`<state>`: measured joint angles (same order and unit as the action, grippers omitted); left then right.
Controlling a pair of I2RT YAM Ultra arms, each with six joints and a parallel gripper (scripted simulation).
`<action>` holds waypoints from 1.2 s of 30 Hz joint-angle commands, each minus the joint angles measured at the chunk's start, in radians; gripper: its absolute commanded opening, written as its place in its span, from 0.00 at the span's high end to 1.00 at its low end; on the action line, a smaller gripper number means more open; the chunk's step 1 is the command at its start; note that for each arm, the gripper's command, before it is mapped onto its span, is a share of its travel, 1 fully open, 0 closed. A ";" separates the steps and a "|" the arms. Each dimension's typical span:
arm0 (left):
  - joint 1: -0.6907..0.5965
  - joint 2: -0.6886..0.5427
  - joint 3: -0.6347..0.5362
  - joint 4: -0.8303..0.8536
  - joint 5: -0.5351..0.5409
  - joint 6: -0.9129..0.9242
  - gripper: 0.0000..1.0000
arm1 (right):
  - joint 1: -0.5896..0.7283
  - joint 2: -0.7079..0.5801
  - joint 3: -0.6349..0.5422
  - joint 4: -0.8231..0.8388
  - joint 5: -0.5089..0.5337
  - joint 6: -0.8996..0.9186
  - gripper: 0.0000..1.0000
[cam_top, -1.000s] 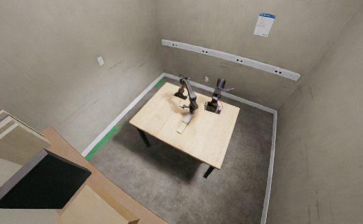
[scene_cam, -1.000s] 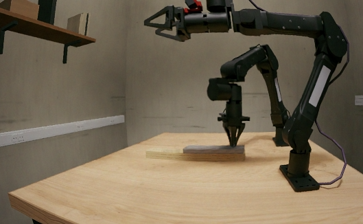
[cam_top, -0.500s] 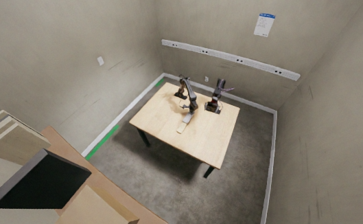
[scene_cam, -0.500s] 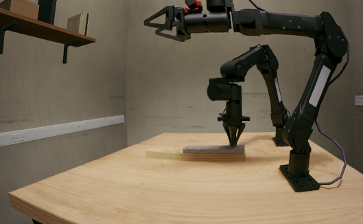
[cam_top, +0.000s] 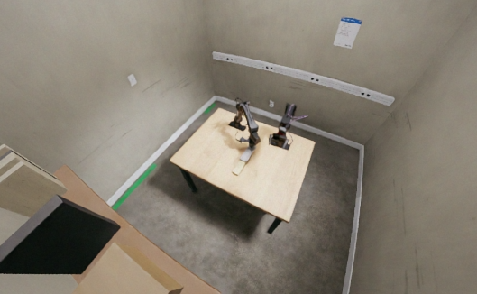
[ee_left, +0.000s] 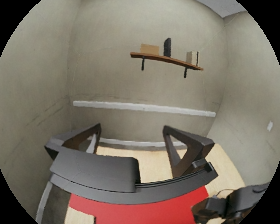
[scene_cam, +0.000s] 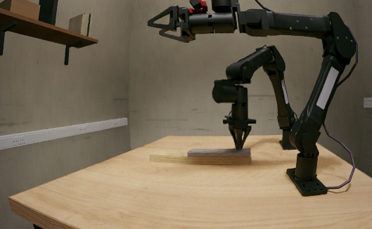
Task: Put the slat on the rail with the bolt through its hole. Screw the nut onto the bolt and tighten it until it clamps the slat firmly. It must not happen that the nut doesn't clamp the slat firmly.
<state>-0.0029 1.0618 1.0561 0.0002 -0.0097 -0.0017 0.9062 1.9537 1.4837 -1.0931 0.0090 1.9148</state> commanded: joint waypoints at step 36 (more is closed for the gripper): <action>0.003 -0.017 -0.004 0.005 0.009 0.002 0.00 | 0.004 -0.015 0.030 -0.040 -0.009 0.003 0.88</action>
<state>-0.0029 1.0618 1.0561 0.0002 -0.0097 -0.0017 0.9058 1.9537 1.4841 -1.0943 0.0090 1.9148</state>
